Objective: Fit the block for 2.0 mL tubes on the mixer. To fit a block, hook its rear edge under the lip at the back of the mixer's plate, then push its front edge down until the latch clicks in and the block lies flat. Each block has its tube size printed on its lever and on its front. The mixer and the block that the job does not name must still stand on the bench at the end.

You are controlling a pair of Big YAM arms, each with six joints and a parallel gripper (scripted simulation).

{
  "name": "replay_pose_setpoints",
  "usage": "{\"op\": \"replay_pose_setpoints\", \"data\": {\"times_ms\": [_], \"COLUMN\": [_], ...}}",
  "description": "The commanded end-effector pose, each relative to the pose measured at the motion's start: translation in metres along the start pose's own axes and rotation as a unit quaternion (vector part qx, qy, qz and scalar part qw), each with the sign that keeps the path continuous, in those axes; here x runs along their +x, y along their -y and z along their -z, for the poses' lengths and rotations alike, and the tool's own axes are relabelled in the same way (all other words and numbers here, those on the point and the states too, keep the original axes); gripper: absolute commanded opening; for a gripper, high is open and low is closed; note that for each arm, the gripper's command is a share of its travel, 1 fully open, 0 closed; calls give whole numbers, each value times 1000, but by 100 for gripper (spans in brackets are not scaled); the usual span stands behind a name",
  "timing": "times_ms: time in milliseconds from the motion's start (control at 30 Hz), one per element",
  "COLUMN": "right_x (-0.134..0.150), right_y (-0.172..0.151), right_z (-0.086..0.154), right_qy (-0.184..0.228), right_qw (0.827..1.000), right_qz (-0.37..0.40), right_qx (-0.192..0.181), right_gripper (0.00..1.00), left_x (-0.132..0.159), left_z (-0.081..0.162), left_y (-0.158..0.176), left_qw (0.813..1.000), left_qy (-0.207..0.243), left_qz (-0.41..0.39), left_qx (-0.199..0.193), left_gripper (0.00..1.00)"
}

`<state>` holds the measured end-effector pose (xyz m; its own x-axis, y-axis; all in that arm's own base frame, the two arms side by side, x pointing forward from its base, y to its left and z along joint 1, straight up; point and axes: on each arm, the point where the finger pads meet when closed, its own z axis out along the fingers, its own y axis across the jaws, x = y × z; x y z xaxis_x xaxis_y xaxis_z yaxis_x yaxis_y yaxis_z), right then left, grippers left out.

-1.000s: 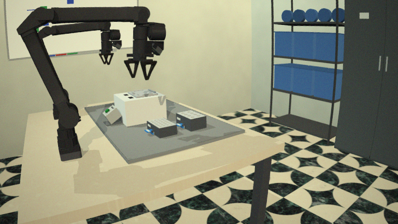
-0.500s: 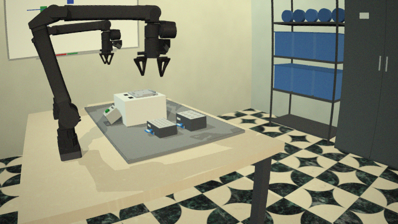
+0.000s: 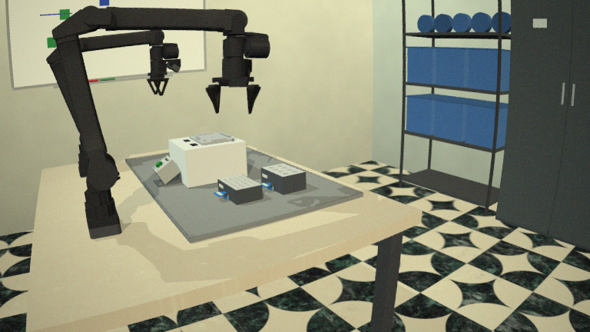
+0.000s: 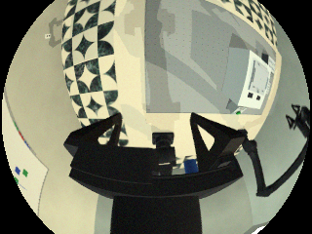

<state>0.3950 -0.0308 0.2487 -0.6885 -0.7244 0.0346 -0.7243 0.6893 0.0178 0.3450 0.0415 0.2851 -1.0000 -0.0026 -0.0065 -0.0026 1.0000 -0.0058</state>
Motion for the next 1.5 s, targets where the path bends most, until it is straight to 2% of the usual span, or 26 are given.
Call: {"op": "replay_pose_setpoints", "data": {"times_ms": [0, 167, 400, 500, 600, 1033, 1067, 1133, 1200, 1400, 1467], "right_x": [-6, 3, -35, -32, -29, -15, -15, -15, -17, -18, -19], "right_y": [7, 0, 36, 28, 26, 18, 19, 19, 22, 25, 27], "right_z": [25, 28, 26, 21, 24, 24, 15, 15, -4, -50, -63], "right_qy": [19, 16, 17, 12, 14, 11, 11, 11, 9, 5, 5], "right_qw": [999, 995, 984, 977, 977, 937, 934, 934, 931, 904, 908], "right_qz": [43, 95, 174, 213, 213, 348, 357, 357, 365, 427, 419], "right_qx": [23, 22, 26, 20, 23, 25, 25, 25, 22, 11, 10], "right_gripper": [100, 100, 100, 100, 100, 100, 100, 100, 100, 100, 100], "left_x": [-3, -1, -4, -7, -8, -14, -14, -14, -15, -15, -16], "left_z": [8, -6, -2, 2, 4, 16, 16, 16, 17, 20, 20], "left_y": [3, -2, -5, -3, -2, -3, -4, -4, -4, -6, -6], "left_qw": [1000, 1000, 1000, 1000, 1000, 1000, 1000, 1000, 1000, 1000, 1000], "left_qy": [14, -7, -2, 4, 6, 21, 21, 21, 22, 25, 25], "left_qz": [-2, 5, 8, 5, 3, 4, 4, 4, 5, 7, 7], "left_qx": [-2, 1, 0, -1, -1, -3, -3, -3, -3, -3, -3], "left_gripper": [100, 100, 100, 100, 100, 100, 100, 100, 100, 100, 100]}}
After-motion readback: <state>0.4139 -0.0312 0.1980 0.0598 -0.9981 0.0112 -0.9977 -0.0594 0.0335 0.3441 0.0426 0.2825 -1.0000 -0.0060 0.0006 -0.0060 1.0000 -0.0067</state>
